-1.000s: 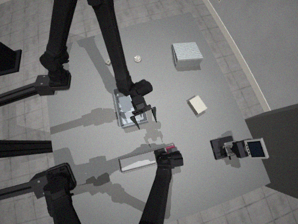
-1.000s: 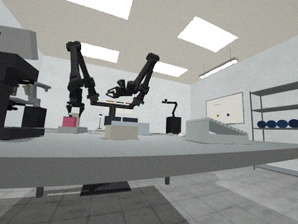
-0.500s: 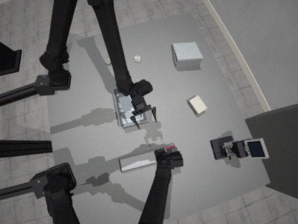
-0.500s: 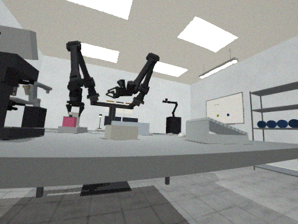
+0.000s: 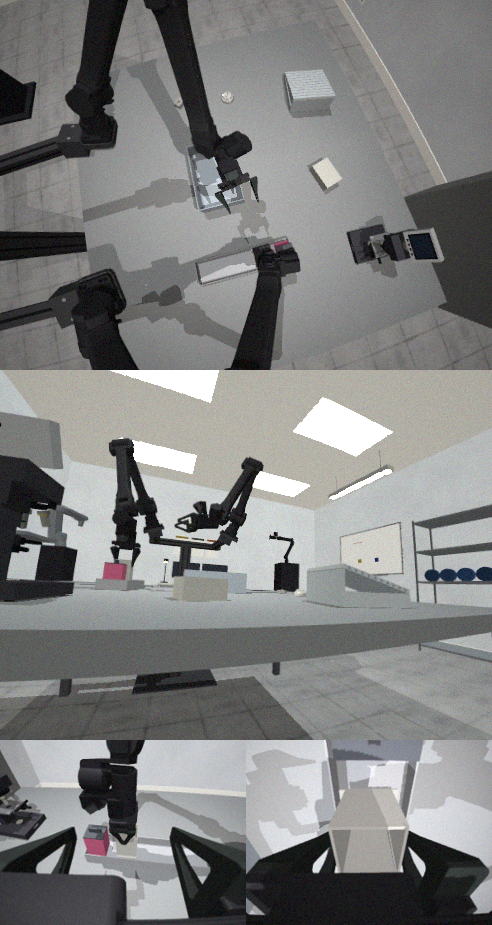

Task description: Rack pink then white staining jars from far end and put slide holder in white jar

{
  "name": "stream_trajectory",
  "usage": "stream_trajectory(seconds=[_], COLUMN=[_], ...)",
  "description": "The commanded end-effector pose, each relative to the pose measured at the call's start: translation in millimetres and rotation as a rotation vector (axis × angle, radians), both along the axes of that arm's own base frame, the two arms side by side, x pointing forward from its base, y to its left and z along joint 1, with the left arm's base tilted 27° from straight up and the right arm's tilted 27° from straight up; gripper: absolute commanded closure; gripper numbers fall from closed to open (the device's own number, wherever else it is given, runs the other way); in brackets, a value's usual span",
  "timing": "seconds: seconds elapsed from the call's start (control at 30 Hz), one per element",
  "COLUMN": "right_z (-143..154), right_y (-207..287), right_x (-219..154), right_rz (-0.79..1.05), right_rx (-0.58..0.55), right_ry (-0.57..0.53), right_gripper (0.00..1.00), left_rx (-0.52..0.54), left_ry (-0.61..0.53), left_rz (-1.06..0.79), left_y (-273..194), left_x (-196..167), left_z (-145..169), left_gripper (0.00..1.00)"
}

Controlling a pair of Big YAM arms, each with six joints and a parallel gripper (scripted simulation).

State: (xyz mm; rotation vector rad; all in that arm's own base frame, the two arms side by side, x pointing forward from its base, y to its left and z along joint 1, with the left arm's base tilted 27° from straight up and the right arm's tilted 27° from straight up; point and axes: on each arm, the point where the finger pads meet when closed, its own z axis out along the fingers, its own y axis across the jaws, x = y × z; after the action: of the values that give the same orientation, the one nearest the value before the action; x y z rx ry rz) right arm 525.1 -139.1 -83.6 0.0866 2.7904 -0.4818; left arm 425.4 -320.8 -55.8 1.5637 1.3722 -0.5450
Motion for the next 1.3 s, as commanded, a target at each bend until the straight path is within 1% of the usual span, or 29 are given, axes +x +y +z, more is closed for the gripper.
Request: stream_trajectory(seconds=[0.0,0.47,0.7,0.83,0.9,0.97,1.07,1.23,1.27], right_z=[2,-28,-37,-38,-18,-15,-14,-14,-10], right_y=[-16,-26,-26,-26,-15,-11,-14,-14,-14], right_x=[20,29,23,21,24,22,23,23,21], right_rz=[-0.005,-0.011,-0.018,-0.018,-0.014,-0.013,-0.018,-0.010,-0.010], right_rx=[-0.007,-0.008,-0.003,-0.003,-0.003,-0.004,-0.003,-0.006,-0.006], right_ry=[-0.034,-0.048,-0.041,-0.041,-0.056,-0.052,-0.057,-0.054,-0.056], right_gripper=[0.43,0.43,0.43,0.43,0.43,0.43,0.09,0.09,0.00], left_rx=[-0.019,-0.019,-0.019,-0.019,-0.019,-0.019,-0.019,-0.019,-0.019], left_ry=[-0.016,-0.016,-0.016,-0.016,-0.016,-0.016,-0.016,-0.016,-0.016], left_rz=[0.005,0.005,0.005,0.005,0.005,0.005,0.005,0.005,0.005], left_y=[-3,-3,-3,-3,-3,-3,-3,-3,-3], left_x=[7,7,7,7,7,7,7,7,7], left_z=[7,7,7,7,7,7,7,7,7], left_gripper=[0.00,0.00,0.00,0.00,0.00,0.00,0.00,0.00,0.00])
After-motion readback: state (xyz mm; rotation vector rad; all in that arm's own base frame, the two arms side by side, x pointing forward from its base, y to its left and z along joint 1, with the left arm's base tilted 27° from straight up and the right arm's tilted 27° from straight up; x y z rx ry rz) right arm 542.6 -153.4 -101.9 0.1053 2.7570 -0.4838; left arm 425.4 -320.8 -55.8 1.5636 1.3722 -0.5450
